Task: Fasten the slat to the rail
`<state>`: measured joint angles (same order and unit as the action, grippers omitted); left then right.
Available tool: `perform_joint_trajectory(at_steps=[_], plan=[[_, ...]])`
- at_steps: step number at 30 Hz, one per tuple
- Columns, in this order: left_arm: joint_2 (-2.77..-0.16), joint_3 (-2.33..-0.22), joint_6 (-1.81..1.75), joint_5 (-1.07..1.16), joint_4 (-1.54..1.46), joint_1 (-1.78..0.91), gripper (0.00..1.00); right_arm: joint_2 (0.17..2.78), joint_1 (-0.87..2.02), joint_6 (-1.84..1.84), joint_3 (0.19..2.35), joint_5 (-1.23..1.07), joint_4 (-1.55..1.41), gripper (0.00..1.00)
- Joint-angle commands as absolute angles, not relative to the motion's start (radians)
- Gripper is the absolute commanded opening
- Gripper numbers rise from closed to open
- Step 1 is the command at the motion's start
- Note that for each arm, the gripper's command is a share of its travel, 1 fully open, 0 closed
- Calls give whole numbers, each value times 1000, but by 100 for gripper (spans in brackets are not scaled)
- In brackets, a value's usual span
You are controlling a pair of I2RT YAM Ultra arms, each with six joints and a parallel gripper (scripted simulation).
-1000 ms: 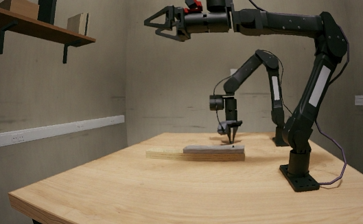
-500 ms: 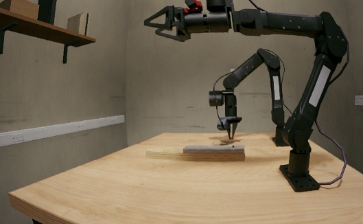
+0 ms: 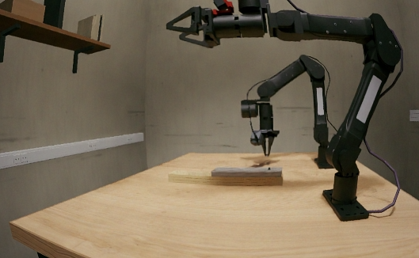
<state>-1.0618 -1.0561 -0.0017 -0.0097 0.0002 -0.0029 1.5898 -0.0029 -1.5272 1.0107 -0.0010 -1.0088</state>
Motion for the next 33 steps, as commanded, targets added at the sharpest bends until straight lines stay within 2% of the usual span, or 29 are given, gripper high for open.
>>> perform_joint_trajectory(at_steps=[1,33], plan=[[-1045,-1052,0,0,5,0,100,1559,-6,-1529,1049,0,-1049,12],[-1045,-1052,0,0,5,0,100,1530,-13,-1533,1102,1,-1125,12]])
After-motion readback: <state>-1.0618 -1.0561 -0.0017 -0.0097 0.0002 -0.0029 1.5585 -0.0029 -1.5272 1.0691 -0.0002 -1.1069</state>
